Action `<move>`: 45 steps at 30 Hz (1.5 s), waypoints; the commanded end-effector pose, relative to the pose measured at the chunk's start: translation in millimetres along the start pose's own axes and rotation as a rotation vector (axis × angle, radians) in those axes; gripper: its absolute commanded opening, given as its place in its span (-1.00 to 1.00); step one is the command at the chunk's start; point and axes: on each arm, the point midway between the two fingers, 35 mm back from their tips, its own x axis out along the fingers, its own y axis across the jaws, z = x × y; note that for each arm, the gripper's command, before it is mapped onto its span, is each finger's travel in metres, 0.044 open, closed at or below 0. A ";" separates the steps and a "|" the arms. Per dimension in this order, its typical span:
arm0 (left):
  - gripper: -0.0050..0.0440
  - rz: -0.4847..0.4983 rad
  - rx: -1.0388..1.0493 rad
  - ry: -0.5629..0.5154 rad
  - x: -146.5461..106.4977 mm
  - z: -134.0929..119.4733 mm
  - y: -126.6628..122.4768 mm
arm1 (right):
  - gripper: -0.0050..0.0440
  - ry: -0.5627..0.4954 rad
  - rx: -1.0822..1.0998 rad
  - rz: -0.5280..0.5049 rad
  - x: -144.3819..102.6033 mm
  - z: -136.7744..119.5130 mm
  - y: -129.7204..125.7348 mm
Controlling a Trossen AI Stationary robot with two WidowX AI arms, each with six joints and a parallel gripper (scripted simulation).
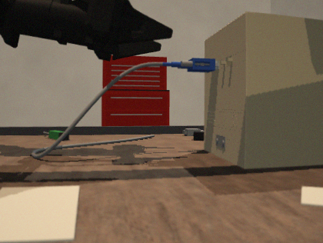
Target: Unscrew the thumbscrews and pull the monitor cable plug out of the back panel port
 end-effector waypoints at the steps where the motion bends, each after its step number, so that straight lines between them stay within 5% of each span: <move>1: 1.00 0.003 -0.008 -0.048 0.9 -3.8 0.5 | 1.00 -0.002 -0.007 0.003 -0.3 3.3 1.5; 6: 1.00 0.003 -0.008 -0.048 0.4 -23.4 0.7 | 1.00 -0.002 -0.007 0.003 -0.3 3.3 1.5; 45: 1.00 0.033 0.056 -0.046 4.5 -22.8 1.0 | 1.00 -0.002 -0.007 0.003 -0.3 3.3 1.5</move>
